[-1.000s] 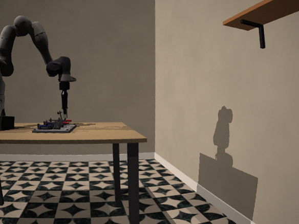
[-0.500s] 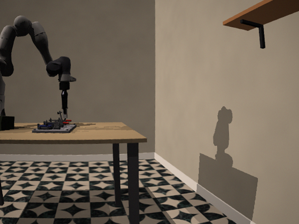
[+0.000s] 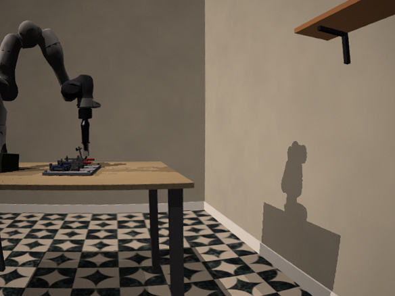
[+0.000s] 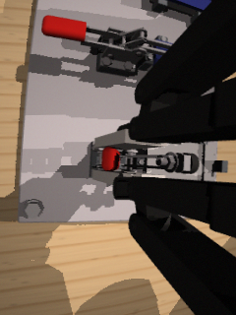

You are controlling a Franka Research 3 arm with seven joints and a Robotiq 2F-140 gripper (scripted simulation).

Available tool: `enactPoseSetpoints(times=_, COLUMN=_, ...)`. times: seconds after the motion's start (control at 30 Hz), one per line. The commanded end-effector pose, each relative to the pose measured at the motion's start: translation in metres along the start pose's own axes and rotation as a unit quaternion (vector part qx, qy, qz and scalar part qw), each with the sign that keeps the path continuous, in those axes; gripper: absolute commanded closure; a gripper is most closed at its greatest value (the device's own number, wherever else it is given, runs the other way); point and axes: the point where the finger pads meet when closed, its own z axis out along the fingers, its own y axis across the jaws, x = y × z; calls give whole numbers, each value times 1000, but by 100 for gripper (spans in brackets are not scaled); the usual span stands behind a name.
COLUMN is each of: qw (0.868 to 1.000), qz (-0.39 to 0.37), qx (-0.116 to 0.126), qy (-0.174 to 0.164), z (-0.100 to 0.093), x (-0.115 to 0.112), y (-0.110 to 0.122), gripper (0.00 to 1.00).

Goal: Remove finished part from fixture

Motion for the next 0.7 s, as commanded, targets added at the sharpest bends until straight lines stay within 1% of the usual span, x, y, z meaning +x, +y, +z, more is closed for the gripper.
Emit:
enactPoseSetpoints(times=0.0, qw=1000, qz=-1, qx=-2, qy=-11, z=3, x=-10, y=0, gripper=100)
enactPoseSetpoints(times=0.67, qw=1000, qz=-1, qx=-2, qy=-11, z=3, x=-14, y=0, gripper=100)
